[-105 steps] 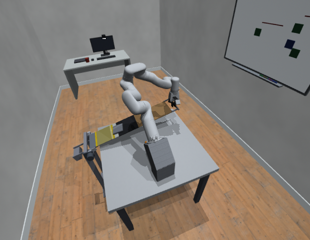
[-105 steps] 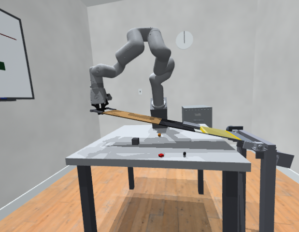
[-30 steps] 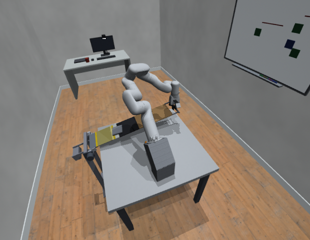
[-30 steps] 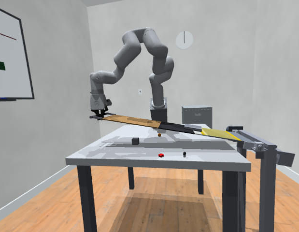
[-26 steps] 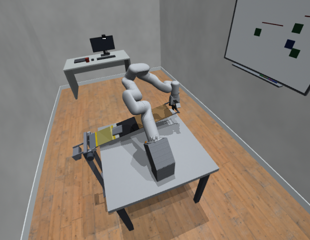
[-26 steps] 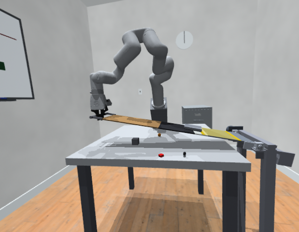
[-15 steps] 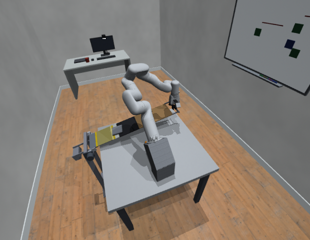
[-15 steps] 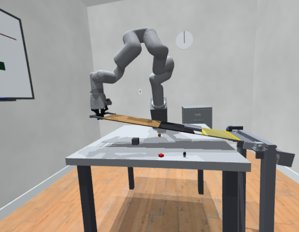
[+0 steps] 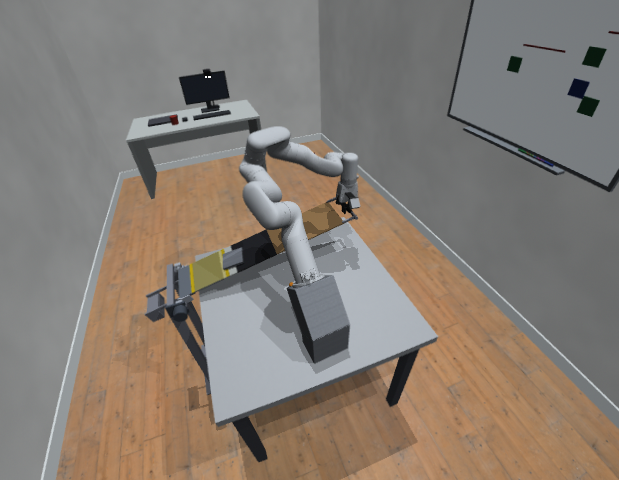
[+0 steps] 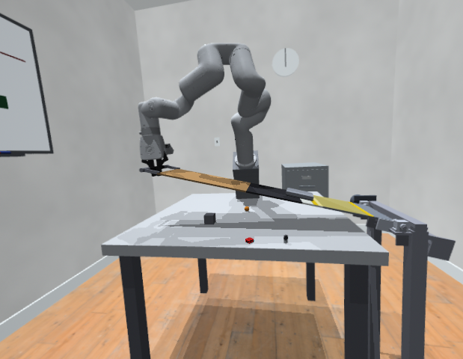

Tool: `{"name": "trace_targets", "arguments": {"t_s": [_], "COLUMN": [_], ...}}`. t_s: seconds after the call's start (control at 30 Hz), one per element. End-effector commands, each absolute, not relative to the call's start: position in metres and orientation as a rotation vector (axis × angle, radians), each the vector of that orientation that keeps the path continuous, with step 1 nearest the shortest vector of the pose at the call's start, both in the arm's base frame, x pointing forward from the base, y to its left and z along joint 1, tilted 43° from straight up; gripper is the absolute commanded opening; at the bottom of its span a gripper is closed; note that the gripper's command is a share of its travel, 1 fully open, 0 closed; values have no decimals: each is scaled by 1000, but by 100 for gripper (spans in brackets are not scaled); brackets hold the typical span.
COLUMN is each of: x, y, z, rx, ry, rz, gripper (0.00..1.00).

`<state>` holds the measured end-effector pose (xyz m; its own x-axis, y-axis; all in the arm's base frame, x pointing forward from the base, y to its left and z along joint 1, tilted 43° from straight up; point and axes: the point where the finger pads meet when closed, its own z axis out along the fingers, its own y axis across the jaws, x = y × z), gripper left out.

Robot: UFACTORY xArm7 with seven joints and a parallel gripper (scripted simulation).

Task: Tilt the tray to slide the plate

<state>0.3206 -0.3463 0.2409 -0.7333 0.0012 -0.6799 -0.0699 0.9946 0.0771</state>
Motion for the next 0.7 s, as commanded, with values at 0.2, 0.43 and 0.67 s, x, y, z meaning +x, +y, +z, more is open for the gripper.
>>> {"name": "trace_targets", "arguments": {"t_s": [0.2,0.43,0.67], "x": [350,350,351], "y": [-355,-355,-355], "z": [208,208,207], "rx": [-27,-27,-27], "ry": [2391,2391,2391], "rz": [89,89,89], "gripper": [0,0,0]}}
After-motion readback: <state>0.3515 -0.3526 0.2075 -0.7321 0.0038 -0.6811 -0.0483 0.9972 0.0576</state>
